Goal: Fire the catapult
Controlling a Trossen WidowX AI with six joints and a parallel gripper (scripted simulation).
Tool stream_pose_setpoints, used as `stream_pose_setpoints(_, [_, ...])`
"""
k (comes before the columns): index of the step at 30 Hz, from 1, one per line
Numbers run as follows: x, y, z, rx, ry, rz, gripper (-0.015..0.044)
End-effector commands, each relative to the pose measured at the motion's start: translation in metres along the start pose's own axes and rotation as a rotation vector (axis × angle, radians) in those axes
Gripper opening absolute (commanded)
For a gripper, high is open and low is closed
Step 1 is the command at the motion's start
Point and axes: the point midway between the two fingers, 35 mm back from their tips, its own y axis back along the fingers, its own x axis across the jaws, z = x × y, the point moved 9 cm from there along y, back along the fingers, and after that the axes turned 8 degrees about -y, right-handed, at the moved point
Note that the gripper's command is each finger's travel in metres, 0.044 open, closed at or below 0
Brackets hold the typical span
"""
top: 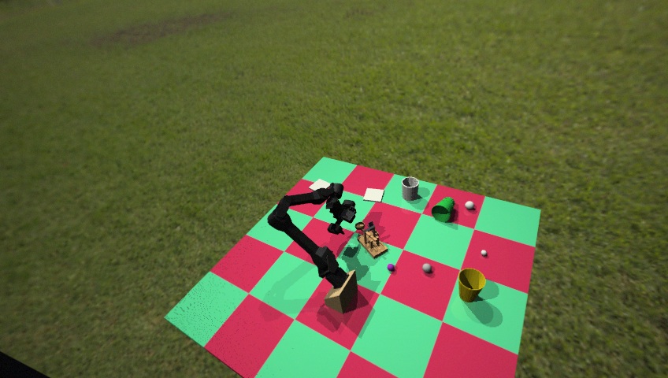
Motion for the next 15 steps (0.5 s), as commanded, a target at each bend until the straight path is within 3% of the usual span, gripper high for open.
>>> stream_pose_setpoints(1, [0.018, 0.003, 0.034, -0.033, -0.084, -0.055, 0.0440])
stream_pose_setpoints(15, [0.043, 0.037, 0.180, 0.054, -0.445, -0.251, 0.0440])
